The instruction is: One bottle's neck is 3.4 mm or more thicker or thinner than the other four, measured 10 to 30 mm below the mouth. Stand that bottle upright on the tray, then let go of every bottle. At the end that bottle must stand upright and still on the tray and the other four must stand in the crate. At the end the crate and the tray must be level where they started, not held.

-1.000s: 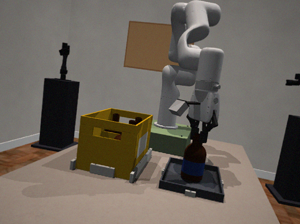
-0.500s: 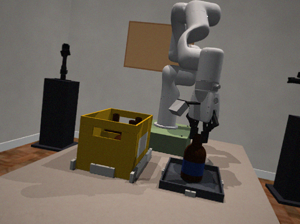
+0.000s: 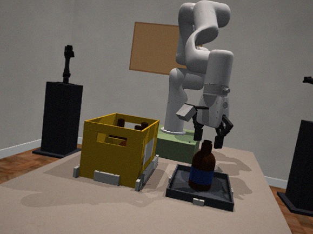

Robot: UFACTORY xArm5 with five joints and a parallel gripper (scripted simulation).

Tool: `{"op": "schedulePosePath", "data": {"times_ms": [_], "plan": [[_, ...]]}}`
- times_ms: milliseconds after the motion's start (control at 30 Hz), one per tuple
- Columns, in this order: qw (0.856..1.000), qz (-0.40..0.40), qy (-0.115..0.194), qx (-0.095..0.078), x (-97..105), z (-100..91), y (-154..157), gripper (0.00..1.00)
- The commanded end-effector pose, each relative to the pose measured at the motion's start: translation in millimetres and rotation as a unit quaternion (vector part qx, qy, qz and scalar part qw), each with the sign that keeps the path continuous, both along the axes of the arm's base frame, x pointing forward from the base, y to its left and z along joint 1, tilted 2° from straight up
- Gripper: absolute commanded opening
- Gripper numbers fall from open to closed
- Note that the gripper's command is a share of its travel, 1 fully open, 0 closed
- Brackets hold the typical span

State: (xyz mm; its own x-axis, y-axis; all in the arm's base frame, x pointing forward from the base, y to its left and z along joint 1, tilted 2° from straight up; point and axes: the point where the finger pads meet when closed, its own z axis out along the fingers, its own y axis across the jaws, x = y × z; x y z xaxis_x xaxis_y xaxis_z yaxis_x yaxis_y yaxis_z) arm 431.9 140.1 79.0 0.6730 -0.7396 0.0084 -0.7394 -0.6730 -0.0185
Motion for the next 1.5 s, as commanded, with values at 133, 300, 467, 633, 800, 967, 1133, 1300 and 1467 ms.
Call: {"op": "schedulePosePath", "data": {"times_ms": [133, 300, 467, 633, 800, 967, 1133, 1300, 1467], "plan": [[1.000, 0.000, -0.002, 0.001, 1.2, 1.3, 0.4, 1.00], [1.000, 0.000, -0.002, 0.001, 1.2, 1.3, 0.4, 1.00], [1.000, 0.000, -0.002, 0.001, 1.2, 1.3, 0.4, 1.00], [1.000, 0.000, -0.002, 0.001, 1.2, 1.3, 0.4, 1.00], [1.000, 0.000, -0.002, 0.001, 1.2, 1.3, 0.4, 1.00], [1.000, 0.000, -0.002, 0.001, 1.2, 1.4, 0.4, 1.00], [1.000, 0.000, -0.002, 0.001, 1.2, 2.5, 0.3, 1.00], [1.000, 0.000, -0.002, 0.001, 1.2, 6.4, 0.0, 1.00], [1.000, 0.000, -0.002, 0.001, 1.1, 10.3, -0.3, 1.00]]}}
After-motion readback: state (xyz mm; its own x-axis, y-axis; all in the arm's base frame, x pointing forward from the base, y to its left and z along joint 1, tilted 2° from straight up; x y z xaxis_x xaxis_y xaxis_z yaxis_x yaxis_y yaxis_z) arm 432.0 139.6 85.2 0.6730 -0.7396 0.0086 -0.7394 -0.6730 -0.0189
